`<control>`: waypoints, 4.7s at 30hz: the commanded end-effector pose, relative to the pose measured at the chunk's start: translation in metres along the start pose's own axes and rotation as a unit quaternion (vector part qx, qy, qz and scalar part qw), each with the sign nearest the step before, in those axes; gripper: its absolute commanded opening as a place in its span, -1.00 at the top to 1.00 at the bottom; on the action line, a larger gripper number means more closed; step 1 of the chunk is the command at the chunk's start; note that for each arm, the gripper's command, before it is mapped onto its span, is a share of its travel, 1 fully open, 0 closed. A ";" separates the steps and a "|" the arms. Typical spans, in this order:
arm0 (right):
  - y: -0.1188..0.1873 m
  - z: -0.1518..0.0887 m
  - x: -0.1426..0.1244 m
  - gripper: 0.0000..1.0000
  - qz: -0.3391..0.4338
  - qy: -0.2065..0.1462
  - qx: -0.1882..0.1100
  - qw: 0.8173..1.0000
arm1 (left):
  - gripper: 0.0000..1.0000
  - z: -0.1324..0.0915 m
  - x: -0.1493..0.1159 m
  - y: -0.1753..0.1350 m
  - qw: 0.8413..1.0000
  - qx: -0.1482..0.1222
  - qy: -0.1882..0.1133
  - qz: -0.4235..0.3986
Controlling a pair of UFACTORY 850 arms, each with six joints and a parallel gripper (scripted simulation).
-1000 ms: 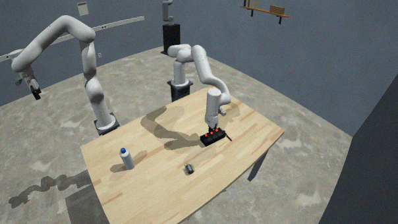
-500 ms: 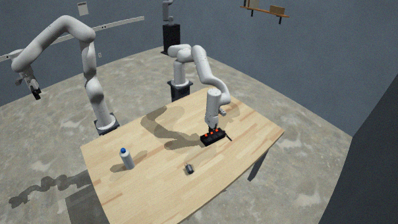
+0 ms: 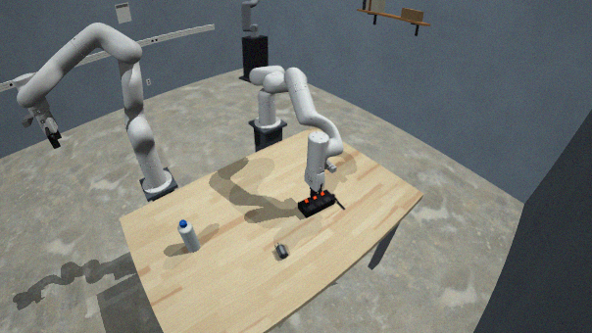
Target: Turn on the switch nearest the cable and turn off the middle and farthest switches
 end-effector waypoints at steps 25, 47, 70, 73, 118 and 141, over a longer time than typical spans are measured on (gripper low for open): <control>0.000 -0.001 0.000 -1.00 0.000 0.001 0.000 1.000 | 1.00 0.000 0.000 0.001 1.000 -0.001 -0.001 0.000; 0.000 -0.001 0.000 -1.00 0.000 0.001 0.000 1.000 | 1.00 0.000 0.000 0.001 1.000 -0.001 -0.001 0.000; 0.000 -0.001 0.000 -1.00 0.000 0.001 0.000 1.000 | 1.00 0.001 0.000 0.001 1.000 -0.001 -0.001 0.000; 0.000 -0.001 0.000 -1.00 0.000 0.001 0.000 1.000 | 1.00 0.001 0.000 0.001 1.000 -0.001 -0.001 0.000; 0.000 -0.001 0.000 -1.00 0.000 0.001 0.000 1.000 | 1.00 -0.036 0.000 0.001 1.000 -0.001 -0.001 0.000; 0.000 -0.001 0.000 -1.00 0.000 0.001 0.000 1.000 | 1.00 -0.045 -0.027 -0.007 1.000 -0.001 -0.001 0.000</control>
Point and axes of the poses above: on each arm, the point where the finger pads meet when closed, its own z axis out along the fingers, its own y axis across the jaws, x = y × z, the point moved 1 cm from there along -z, back along the fingers, and after that the axes turned 15 degrees about -z, right-handed, at the moved point
